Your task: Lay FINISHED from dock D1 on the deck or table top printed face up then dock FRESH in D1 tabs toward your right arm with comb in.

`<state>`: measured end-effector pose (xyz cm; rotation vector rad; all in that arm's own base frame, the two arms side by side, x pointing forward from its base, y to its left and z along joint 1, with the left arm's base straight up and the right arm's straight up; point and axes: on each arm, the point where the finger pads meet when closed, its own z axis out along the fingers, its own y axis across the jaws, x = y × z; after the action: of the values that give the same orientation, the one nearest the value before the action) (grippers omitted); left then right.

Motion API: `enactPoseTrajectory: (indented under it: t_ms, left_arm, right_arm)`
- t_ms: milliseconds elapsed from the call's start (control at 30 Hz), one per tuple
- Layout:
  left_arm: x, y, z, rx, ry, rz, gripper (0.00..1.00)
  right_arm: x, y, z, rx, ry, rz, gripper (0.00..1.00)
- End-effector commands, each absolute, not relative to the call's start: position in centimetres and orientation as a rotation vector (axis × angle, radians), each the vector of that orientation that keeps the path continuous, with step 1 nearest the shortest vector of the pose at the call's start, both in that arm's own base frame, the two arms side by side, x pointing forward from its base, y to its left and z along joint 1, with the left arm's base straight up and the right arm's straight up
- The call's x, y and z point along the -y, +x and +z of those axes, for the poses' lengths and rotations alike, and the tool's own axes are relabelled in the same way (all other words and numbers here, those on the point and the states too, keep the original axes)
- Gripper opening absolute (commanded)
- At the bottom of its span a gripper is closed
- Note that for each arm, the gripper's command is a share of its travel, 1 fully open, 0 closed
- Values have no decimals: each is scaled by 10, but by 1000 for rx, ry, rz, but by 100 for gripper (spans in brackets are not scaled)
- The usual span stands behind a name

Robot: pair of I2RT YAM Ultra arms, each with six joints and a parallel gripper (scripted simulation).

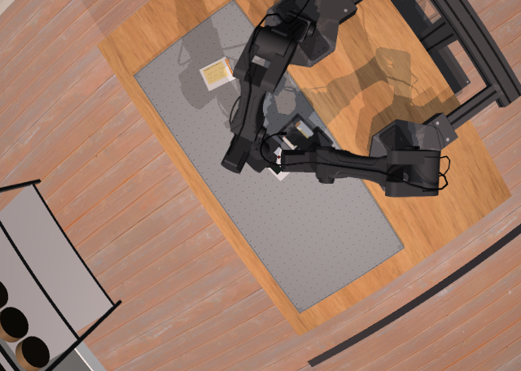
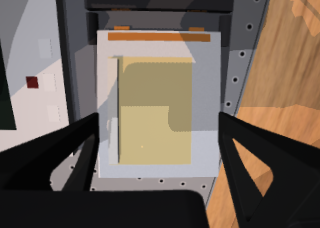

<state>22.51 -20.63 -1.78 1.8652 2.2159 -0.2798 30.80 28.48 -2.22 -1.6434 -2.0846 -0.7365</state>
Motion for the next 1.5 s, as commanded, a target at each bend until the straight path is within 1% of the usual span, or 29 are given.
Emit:
enactPoseTrajectory:
  t_ms: [0,1467]
  left_arm:
    - [209,228,-14,-2203,1859,-282,0]
    - [216,229,-14,-2203,1859,-282,0]
  right_arm:
    - [-245,273,-75,2113,-1800,-421,0]
    - [-245,273,-75,2113,-1800,-421,0]
